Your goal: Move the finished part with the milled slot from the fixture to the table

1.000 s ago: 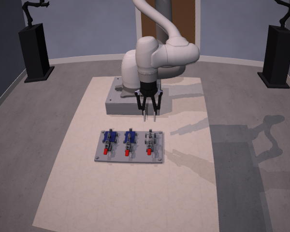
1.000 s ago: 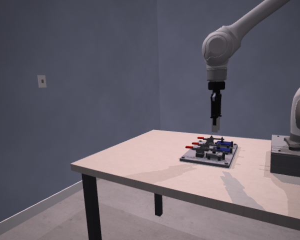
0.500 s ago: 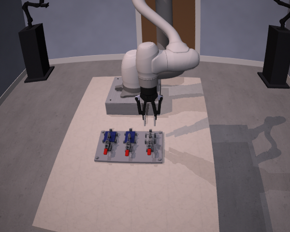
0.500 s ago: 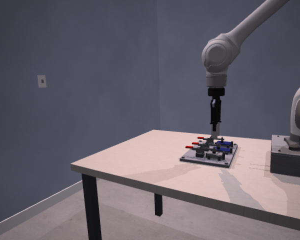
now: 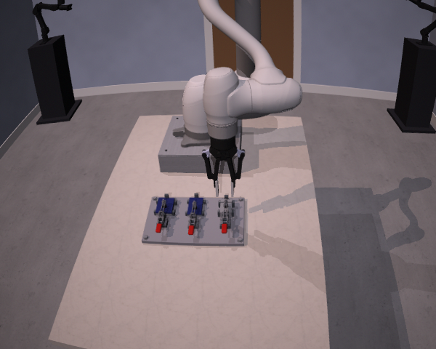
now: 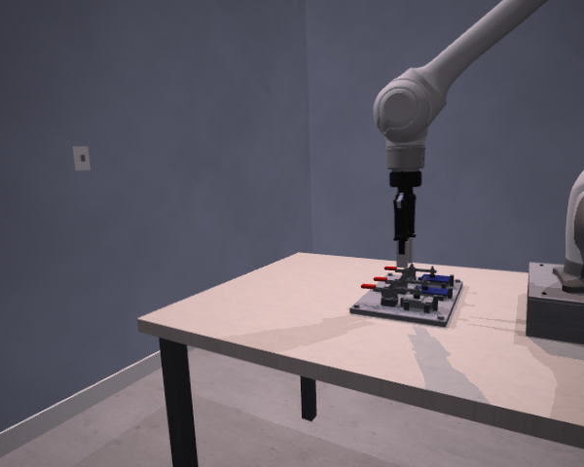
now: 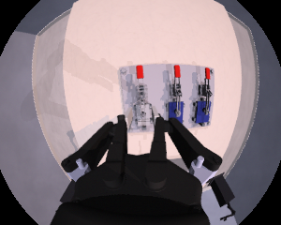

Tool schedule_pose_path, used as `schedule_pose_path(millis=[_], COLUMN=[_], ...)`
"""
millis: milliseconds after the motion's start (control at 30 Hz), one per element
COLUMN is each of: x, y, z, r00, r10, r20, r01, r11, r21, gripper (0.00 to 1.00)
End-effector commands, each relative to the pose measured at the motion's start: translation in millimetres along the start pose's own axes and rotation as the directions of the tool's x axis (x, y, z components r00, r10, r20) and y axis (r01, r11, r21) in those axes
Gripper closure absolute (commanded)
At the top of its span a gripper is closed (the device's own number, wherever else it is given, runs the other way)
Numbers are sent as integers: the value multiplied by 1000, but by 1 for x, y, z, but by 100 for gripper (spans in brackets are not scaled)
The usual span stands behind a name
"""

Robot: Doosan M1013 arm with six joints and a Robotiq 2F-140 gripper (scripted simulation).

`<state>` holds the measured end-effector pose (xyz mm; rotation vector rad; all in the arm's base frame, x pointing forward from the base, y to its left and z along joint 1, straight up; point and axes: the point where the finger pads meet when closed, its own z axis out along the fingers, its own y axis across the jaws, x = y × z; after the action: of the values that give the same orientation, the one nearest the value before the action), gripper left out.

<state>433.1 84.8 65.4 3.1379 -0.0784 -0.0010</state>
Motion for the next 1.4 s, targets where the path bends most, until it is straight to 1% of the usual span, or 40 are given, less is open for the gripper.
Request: schedule_pose_path(millis=[0,133,200,367,500,933,1100,1267,1367], x=[26,52,52,79,90,93,93,93,93], y=[0,0,0,0,0,0,0,0,0], z=[0,0,0,0,0,2,10,22,25], r00=[1000,1000,1000,1000,1000,1000,1000,1000,1000], r10=[0,0,0,0,0,0,0,0,0], r20=[0,0,0,0,0,0,0,0,0], r01=[0,0,0,0,0,0,0,0,0], r11=[1000,1000,1000,1000,1000,1000,1000,1000,1000], r21=[0,0,0,0,0,0,0,0,0], gripper=[72,72,72,72,72,72,72,72,72])
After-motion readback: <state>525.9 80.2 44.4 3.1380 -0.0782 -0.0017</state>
